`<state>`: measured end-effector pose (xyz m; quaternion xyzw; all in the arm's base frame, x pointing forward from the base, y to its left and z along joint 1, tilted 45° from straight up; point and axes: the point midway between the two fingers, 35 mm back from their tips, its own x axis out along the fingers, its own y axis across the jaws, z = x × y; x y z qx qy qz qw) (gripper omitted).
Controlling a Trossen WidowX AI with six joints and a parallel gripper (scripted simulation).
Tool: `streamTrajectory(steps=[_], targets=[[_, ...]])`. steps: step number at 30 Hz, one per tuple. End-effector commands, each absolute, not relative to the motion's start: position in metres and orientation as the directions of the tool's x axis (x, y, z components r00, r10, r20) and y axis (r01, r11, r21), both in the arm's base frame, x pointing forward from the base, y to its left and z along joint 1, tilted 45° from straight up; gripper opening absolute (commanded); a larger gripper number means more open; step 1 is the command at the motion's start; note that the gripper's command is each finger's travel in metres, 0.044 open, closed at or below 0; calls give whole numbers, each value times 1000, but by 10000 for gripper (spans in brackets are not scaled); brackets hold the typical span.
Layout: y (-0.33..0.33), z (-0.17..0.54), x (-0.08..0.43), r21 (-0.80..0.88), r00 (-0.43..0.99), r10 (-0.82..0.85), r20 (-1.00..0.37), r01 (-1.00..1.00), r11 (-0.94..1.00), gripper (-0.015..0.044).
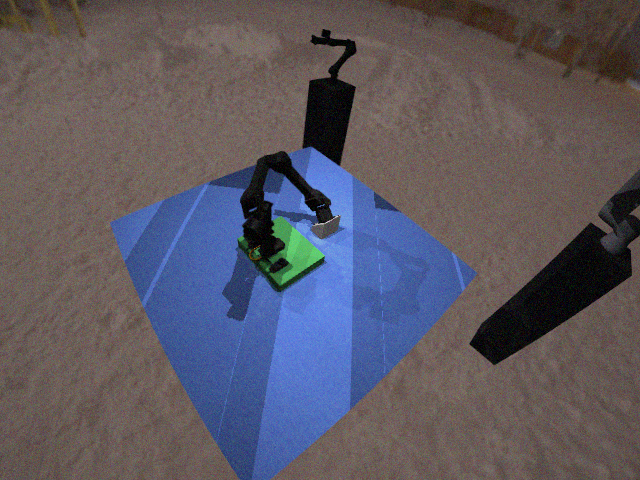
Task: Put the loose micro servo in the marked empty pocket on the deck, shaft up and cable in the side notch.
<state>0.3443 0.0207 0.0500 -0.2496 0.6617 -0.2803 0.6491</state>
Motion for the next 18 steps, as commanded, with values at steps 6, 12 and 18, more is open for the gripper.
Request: streamTrajectory(steps=[6, 12, 18], targets=[[15, 45, 344, -698, -32, -698, -716, 28, 715, 0], [12, 42, 344, -699, -32, -698, -715, 28, 715, 0], [8, 38, 344, -699, -32, -698, -715, 28, 715, 0]])
